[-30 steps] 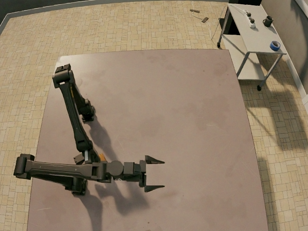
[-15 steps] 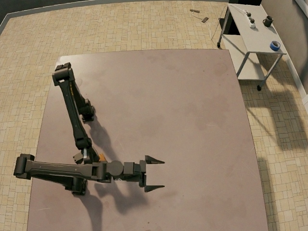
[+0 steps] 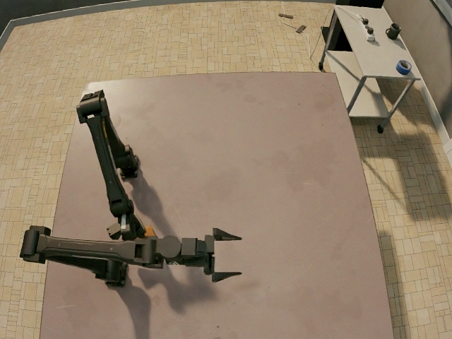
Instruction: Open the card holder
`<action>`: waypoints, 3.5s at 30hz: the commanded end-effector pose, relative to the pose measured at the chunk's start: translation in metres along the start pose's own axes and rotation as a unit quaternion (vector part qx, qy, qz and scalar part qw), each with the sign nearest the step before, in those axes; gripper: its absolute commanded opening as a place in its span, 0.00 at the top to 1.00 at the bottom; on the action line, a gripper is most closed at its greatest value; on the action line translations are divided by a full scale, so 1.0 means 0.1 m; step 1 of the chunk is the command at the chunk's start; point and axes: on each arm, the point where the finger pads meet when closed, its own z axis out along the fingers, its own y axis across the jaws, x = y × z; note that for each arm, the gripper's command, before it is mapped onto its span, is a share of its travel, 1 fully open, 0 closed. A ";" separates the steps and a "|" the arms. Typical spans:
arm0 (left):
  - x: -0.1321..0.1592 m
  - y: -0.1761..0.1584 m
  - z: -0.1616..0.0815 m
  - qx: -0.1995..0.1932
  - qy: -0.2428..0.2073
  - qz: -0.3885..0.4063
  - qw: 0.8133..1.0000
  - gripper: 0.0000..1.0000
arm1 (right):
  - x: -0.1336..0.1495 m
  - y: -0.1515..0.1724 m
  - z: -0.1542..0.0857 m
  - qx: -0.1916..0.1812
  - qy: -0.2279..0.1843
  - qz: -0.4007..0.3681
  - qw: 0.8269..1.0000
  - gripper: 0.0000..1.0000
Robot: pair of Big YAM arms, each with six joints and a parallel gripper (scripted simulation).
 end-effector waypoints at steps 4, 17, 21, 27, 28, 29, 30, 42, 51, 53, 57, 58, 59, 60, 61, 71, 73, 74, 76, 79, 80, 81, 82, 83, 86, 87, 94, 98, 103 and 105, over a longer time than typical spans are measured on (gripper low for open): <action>-0.05 0.00 -0.02 -0.026 -0.004 -0.001 1.000 0.89 | -0.34 0.00 -0.04 0.000 -0.031 0.000 1.000 0.00; -0.05 -0.01 -0.05 -0.053 -0.005 -0.001 0.999 0.89 | -0.34 0.00 -0.04 0.000 -0.031 0.000 1.000 0.00; -0.05 -0.02 -0.05 -0.061 -0.004 -0.001 0.998 0.89 | -0.34 0.00 -0.04 0.000 -0.031 0.000 1.000 0.00; -0.05 -0.01 -0.06 -0.077 -0.005 -0.001 0.997 0.89 | -0.34 0.00 -0.04 0.000 -0.031 0.000 1.000 0.00; -0.05 -0.04 -0.03 -0.071 -0.003 0.002 0.997 0.89 | -0.34 0.00 -0.04 0.000 -0.031 0.000 1.000 0.00; -0.05 -0.04 -0.03 -0.071 -0.003 0.002 0.997 0.89 | -0.34 0.00 -0.04 0.000 -0.031 0.000 1.000 0.00; -0.05 -0.04 -0.03 -0.071 -0.003 0.002 0.997 0.89 | -0.34 0.00 -0.04 0.000 -0.031 0.000 1.000 0.00; 0.01 -0.11 0.02 -0.063 0.003 0.002 0.998 0.66 | -0.34 0.00 -0.04 0.000 -0.031 0.000 1.000 0.00; 0.01 -0.11 0.02 -0.063 0.003 0.002 0.998 0.66 | -0.34 0.00 -0.04 0.000 -0.031 0.000 1.000 0.00; 0.01 -0.11 0.02 -0.063 0.003 0.002 0.998 0.66 | -0.34 0.00 -0.04 0.000 -0.031 0.000 1.000 0.00; -0.12 0.25 -0.42 -0.110 -0.011 -0.004 0.994 0.66 | -0.34 0.00 -0.04 0.000 -0.031 0.000 1.000 0.00; -0.12 0.23 -0.45 -0.110 -0.011 -0.004 0.994 0.66 | -0.34 0.00 -0.04 0.000 -0.031 0.000 1.000 0.00; -0.12 0.23 -0.48 -0.110 -0.011 -0.004 0.994 0.66 | -0.34 0.00 -0.04 0.000 -0.031 0.000 1.000 0.00; -0.12 0.23 -0.51 -0.110 -0.011 -0.004 0.994 0.66 | -0.34 0.00 -0.04 0.000 -0.031 0.000 1.000 0.00; -0.12 0.22 -0.54 -0.110 -0.011 -0.004 0.994 0.66 | -0.34 0.00 -0.04 0.000 -0.031 0.000 1.000 0.00; -0.12 0.18 -0.77 -0.112 -0.012 -0.004 0.994 0.66 | -0.34 0.00 -0.04 0.000 -0.031 0.000 1.000 0.00; -0.12 0.18 -0.83 -0.112 -0.012 -0.004 0.994 0.66 | -0.34 0.00 -0.04 0.000 -0.031 0.000 1.000 0.00; 0.00 0.27 -0.77 -0.118 -0.008 -0.025 0.993 0.66 | -0.34 0.00 -0.04 0.000 -0.031 0.000 1.000 0.00; 0.03 0.31 -0.73 -0.121 -0.009 -0.037 0.992 0.66 | -0.34 0.00 -0.04 0.000 -0.031 0.000 1.000 0.00; 0.10 0.41 -0.75 -0.129 -0.012 -0.066 0.989 0.66 | -0.34 0.00 -0.04 0.000 -0.031 0.000 1.000 0.00; 0.10 0.41 -0.75 -0.129 -0.012 -0.066 0.989 0.66 | -0.34 0.00 -0.04 0.000 -0.031 0.000 1.000 0.00; 0.10 0.41 -0.75 -0.129 -0.012 -0.066 0.989 0.66 | -0.34 0.00 -0.04 0.000 -0.031 0.000 1.000 0.00; 0.11 0.37 -0.72 -0.127 -0.012 -0.070 0.989 0.66 | -0.34 0.00 -0.04 0.000 -0.031 0.000 1.000 0.00; 0.16 0.48 -0.79 -0.138 -0.014 -0.087 0.986 0.66 | -0.34 0.00 -0.04 0.000 -0.031 0.000 1.000 0.00; 0.36 0.66 -0.87 -0.161 -0.017 -0.145 0.976 0.66 | -0.34 0.00 -0.04 0.000 -0.031 0.000 1.000 0.00; 0.44 0.73 -0.91 -0.170 -0.018 -0.168 0.971 0.66 | -0.34 0.00 -0.04 0.000 -0.031 0.000 1.000 0.00; 1.17 1.21 -1.28 -0.249 -0.031 -0.334 0.909 0.66 | -0.34 0.00 -0.04 0.000 -0.031 0.000 1.000 0.00; 1.40 1.31 -1.39 -0.269 -0.035 -0.375 0.887 0.66 | -0.34 0.00 -0.04 0.000 -0.031 0.000 1.000 0.00; 2.00 1.49 -1.89 -0.342 -0.049 -0.465 0.815 0.66 | -0.34 0.00 -0.04 0.000 -0.031 0.000 1.000 0.00; 2.24 1.54 -1.94 -0.354 -0.051 -0.500 0.789 0.66 | -0.34 0.00 -0.04 0.000 -0.031 0.000 1.000 0.00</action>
